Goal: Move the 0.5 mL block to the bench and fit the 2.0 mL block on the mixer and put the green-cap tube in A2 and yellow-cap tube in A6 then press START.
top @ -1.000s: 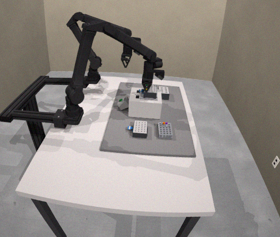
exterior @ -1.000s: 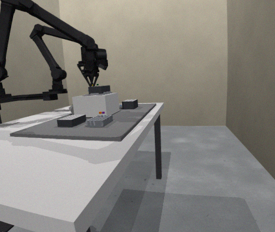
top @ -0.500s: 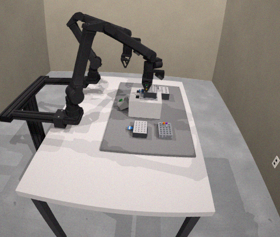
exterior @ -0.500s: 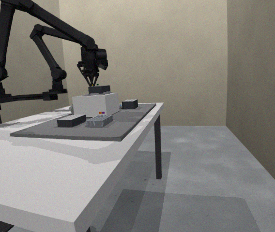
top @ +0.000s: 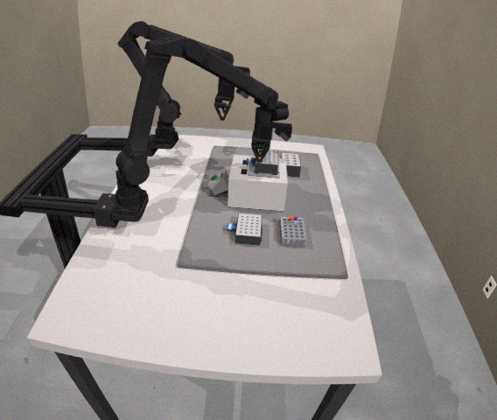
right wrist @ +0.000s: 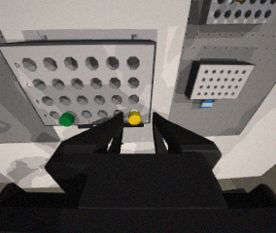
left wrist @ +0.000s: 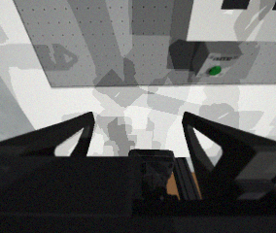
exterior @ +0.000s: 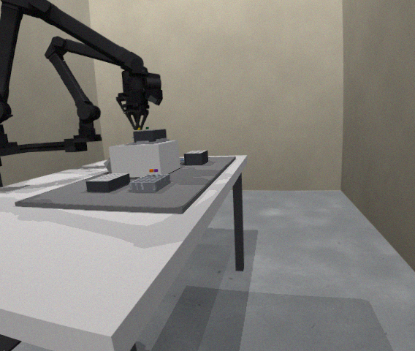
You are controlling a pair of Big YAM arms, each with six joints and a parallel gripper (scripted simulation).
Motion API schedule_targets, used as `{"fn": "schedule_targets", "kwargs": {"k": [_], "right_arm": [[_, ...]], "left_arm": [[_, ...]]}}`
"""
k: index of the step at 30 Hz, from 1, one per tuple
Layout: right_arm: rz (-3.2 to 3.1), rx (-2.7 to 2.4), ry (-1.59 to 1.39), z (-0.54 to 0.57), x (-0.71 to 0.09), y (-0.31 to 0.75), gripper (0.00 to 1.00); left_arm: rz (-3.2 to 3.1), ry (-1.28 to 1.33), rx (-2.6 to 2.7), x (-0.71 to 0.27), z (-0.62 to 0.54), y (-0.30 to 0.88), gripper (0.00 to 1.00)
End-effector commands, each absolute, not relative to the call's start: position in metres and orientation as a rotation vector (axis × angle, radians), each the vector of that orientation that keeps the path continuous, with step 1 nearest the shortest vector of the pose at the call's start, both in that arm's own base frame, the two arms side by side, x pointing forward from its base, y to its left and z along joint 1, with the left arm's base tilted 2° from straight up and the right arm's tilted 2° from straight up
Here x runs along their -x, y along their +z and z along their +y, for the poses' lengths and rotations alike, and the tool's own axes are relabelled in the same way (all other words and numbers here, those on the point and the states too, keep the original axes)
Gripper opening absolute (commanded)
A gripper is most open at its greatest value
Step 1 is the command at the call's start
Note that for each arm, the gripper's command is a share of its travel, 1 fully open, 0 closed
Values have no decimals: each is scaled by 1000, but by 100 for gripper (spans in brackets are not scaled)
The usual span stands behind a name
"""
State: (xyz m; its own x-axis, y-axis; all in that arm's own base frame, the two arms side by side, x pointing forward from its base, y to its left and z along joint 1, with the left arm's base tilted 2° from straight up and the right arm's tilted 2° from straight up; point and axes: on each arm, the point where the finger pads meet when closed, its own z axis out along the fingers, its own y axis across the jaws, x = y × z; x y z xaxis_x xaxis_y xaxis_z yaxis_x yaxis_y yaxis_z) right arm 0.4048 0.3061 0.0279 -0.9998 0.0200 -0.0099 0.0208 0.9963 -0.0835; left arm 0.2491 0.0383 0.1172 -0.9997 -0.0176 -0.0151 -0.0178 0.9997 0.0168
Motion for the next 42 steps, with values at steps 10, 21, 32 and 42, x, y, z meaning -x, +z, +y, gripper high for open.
{"fn": "schedule_targets", "kwargs": {"k": [10, 21, 32, 42], "right_arm": [[3074, -67, -68, 320, -422, 79, 36], [3100, -75, -104, 313, -417, 77, 36], [3124, -18, -135, 309, -401, 74, 0], [3097, -27, -97, 305, -409, 103, 0]], "left_arm": [[3051, 37, 43, -275, 42, 145, 100], [3043, 39, 43, -277, 43, 148, 100], [3081, 32, 43, -264, 41, 133, 100], [3106, 27, 43, -255, 40, 123, 100]]}}
